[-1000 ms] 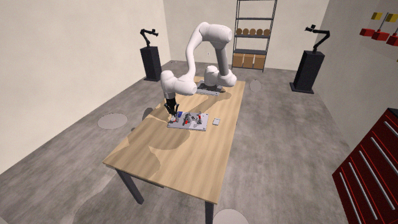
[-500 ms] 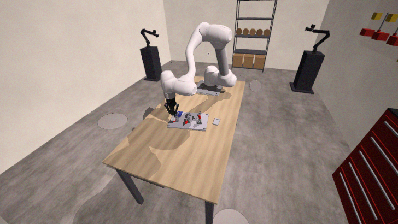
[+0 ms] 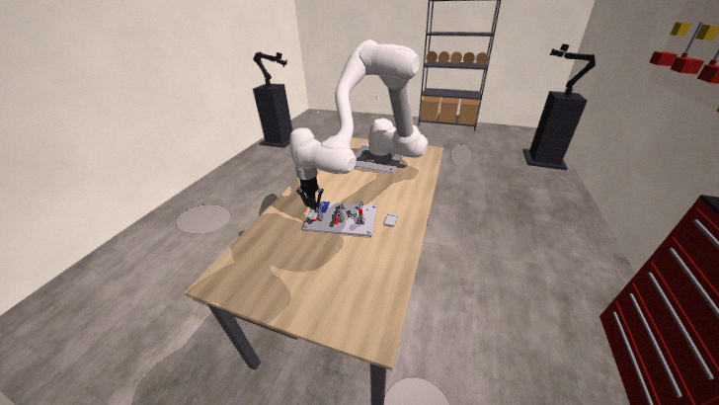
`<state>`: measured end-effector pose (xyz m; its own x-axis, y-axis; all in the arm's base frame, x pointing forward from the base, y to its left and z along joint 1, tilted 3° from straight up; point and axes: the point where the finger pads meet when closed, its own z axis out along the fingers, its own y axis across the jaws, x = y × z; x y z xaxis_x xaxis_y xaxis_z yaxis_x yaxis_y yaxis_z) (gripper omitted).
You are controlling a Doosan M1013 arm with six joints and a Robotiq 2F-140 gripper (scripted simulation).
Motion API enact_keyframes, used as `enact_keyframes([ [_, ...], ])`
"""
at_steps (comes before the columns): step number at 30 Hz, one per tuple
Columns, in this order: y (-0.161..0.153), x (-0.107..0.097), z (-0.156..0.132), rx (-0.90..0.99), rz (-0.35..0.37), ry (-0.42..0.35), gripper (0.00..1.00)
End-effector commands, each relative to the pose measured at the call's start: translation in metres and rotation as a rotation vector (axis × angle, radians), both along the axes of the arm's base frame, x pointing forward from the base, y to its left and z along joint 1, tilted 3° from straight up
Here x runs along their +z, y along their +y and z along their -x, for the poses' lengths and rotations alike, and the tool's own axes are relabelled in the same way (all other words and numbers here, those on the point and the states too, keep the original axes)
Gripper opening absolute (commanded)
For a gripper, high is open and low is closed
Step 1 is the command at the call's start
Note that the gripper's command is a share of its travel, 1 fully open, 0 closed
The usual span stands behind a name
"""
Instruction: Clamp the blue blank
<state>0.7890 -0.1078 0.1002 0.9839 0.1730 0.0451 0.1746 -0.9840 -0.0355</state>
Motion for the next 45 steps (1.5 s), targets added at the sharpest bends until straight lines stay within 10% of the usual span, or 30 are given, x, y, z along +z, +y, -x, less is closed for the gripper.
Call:
enact_keyframes([
  [1, 0.0000, 0.0002, 0.0000, 0.000, 0.000, 0.000, 0.00],
  [45, 0.0002, -0.0048, -0.0002, 0.000, 0.000, 0.000, 0.00],
])
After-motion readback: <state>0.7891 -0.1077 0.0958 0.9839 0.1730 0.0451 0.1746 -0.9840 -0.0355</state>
